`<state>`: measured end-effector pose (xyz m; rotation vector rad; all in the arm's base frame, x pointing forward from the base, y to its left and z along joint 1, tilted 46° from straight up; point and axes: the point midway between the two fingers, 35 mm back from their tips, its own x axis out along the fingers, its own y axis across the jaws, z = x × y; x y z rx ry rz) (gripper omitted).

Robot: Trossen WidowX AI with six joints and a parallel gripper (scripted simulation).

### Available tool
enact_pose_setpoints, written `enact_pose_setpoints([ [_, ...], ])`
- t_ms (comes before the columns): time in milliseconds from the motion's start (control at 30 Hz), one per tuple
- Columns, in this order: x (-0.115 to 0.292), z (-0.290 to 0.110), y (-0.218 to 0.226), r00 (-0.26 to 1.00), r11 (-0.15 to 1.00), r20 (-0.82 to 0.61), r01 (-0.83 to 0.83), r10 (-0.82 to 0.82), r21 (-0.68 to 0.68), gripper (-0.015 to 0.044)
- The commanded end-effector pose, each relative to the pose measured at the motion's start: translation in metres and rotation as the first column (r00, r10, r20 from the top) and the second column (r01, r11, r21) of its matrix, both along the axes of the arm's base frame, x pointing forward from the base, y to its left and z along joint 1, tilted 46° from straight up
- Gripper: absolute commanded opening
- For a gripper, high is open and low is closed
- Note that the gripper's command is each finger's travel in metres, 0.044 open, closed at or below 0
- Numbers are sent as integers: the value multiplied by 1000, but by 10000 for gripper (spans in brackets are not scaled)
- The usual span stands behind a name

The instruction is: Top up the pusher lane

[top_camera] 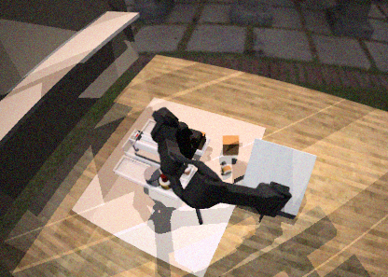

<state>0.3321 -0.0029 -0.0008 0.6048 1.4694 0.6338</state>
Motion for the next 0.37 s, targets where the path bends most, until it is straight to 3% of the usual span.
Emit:
enact_pose_setpoints([
  [0,-9,1,-2,1000,1000,1,-1,1,-5,282],
  [333,-42,0,-4,1000,1000,-2,-1,1,-5,282],
])
